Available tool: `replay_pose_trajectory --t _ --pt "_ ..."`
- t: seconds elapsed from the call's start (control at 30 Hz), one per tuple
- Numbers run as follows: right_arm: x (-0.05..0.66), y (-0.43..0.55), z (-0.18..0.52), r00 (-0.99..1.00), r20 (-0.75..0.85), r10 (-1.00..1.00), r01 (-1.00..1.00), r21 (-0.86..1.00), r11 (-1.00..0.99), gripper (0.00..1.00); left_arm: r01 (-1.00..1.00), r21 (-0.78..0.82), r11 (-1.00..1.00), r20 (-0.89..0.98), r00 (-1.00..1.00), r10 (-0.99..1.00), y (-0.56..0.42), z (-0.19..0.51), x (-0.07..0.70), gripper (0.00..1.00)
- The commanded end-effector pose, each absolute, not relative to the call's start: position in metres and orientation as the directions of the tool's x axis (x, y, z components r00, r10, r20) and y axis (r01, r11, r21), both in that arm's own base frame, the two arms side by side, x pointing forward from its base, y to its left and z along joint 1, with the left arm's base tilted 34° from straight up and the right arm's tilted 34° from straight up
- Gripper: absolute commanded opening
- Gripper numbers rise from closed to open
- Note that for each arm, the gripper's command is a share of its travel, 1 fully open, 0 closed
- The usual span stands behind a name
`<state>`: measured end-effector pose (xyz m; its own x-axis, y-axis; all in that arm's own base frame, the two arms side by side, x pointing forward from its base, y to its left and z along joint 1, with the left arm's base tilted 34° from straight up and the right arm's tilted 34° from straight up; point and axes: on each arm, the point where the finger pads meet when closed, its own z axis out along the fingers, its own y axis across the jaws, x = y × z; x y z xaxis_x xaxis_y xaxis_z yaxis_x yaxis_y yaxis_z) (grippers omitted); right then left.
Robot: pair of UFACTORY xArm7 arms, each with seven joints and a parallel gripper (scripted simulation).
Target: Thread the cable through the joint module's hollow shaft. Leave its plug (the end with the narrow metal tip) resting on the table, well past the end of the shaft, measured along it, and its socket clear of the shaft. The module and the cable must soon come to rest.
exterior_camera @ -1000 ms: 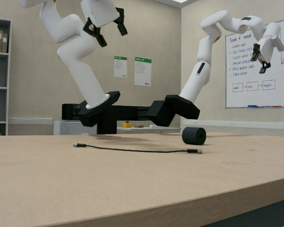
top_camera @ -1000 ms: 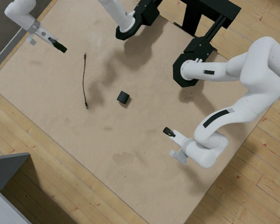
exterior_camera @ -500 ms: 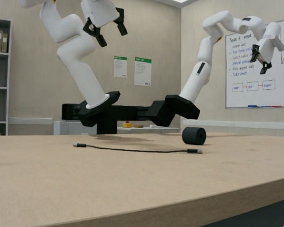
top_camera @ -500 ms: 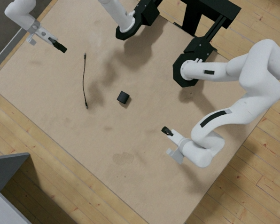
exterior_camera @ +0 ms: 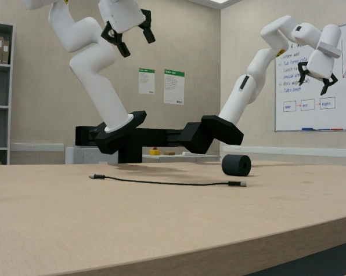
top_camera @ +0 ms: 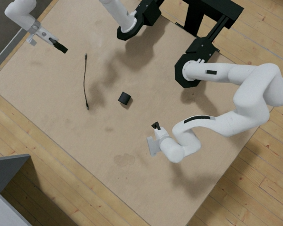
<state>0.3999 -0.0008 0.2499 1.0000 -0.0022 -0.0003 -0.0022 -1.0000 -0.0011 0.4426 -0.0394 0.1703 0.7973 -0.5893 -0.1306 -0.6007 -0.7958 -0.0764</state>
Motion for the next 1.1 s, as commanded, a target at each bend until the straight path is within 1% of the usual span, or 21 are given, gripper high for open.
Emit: replay_pose_trajectory --t 0.0,0.17,0.33,0.47,0.67,0.9,1.0,1.07 --pt "0.401 0.0 0.252 1.0 0.004 0.001 0.001 0.0 -1.0 1.0 -0.734 -0.08 -0.674 -0.205 0.674 -0.709 -0.053 0.147 0.456 1.0" --pt "0.401 0.0 0.252 1.0 0.004 0.001 0.001 0.0 -1.0 1.0 -0.87 -0.051 -0.49 -0.269 0.484 -0.832 -0.071 0.113 0.464 1.0" --pt "0.401 0.0 0.252 1.0 0.004 0.001 0.001 0.0 -1.0 1.0 -0.954 -0.005 -0.299 -0.32 0.285 -0.904 -0.088 0.08 0.468 1.0" --pt "0.401 0.0 0.252 1.0 0.004 0.001 0.001 0.0 -1.0 1.0 -0.962 0.003 -0.274 -0.326 0.258 -0.91 -0.09 0.076 0.468 1.0" --pt "0.401 0.0 0.252 1.0 0.004 0.001 0.001 0.0 -1.0 1.0 -0.996 0.089 -0.022 -0.37 -0.013 -0.929 -0.112 0.03 0.467 1.0" --pt "0.401 0.0 0.252 1.0 0.004 0.001 0.001 0.0 -1.0 1.0 -0.952 0.191 0.239 -0.383 -0.297 -0.875 -0.134 -0.016 0.462 1.0" --pt "0.401 0.0 0.252 1.0 0.004 0.001 0.001 0.0 -1.0 1.0 -0.949 0.193 0.251 -0.383 -0.308 -0.871 -0.135 -0.017 0.463 1.0" --pt "0.401 0.0 0.252 1.0 0.004 0.001 0.001 0.0 -1.0 1.0 -0.928 0.218 0.302 -0.381 -0.366 -0.849 -0.14 -0.028 0.459 1.0"
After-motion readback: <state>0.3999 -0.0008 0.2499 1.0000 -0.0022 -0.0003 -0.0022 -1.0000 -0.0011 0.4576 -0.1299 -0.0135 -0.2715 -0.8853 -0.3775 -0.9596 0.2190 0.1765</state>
